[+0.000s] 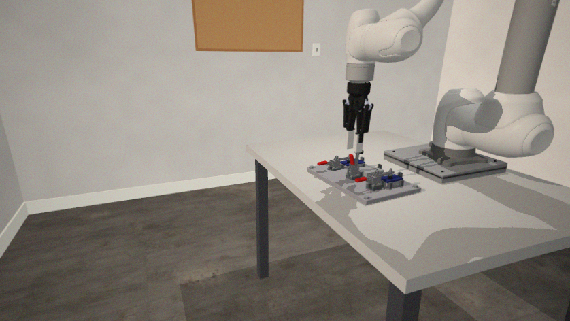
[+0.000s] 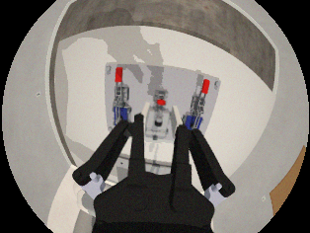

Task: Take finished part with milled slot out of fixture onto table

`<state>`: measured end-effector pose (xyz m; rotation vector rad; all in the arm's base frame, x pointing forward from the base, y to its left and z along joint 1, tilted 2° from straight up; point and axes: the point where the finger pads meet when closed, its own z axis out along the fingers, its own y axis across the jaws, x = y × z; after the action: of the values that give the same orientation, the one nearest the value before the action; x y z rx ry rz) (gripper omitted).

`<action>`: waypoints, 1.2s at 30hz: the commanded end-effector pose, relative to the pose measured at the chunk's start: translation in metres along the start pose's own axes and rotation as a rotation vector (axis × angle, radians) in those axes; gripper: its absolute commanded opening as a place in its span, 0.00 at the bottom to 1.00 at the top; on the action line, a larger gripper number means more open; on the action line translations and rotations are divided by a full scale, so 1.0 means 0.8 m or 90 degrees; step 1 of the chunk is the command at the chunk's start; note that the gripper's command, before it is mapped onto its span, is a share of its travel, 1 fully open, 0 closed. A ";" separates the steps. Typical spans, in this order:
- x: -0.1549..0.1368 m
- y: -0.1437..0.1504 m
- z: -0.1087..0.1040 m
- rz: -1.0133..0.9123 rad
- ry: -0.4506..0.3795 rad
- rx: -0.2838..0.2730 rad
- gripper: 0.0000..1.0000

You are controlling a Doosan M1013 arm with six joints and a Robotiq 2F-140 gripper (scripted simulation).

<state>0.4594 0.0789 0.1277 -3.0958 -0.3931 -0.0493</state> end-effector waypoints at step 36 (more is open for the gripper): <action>0.001 0.003 0.005 0.001 0.002 -0.003 0.58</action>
<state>0.4623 0.0790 0.1267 -3.0963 -0.3924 -0.0610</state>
